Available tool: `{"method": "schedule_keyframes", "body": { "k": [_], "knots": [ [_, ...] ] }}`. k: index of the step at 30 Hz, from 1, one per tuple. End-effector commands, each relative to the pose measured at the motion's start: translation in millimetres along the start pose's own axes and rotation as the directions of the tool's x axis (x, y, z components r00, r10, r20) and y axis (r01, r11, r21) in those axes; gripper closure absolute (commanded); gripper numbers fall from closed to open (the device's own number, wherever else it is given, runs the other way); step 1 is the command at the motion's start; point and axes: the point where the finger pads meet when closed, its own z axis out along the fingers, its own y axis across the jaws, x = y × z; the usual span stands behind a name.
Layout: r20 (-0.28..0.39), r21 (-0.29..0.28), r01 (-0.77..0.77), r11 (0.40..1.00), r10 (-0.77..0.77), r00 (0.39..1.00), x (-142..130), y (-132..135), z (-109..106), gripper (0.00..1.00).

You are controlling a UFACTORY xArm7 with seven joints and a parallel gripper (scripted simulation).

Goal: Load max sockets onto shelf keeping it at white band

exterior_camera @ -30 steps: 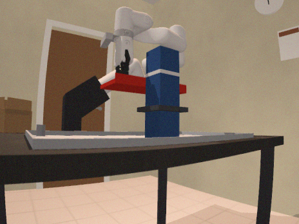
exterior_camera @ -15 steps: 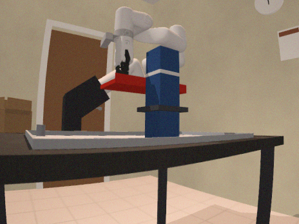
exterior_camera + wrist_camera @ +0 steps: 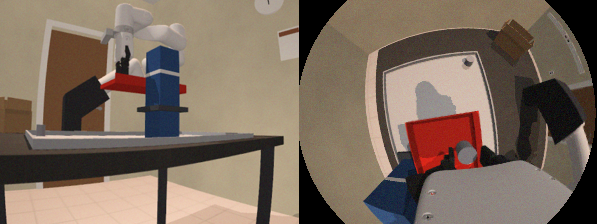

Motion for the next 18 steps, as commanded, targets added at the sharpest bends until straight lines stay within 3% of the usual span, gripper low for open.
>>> {"method": "schedule_keyframes", "body": {
  "k": [1, 18],
  "knots": [
    [-0.003, 0.005, 0.0, 1.0, 0.0, 1.0, 1, -1, -12, 0.48],
    [-0.003, 0.005, 0.0, 1.0, 0.0, 1.0, 1, -1, -54, 0.48]
  ]
}}
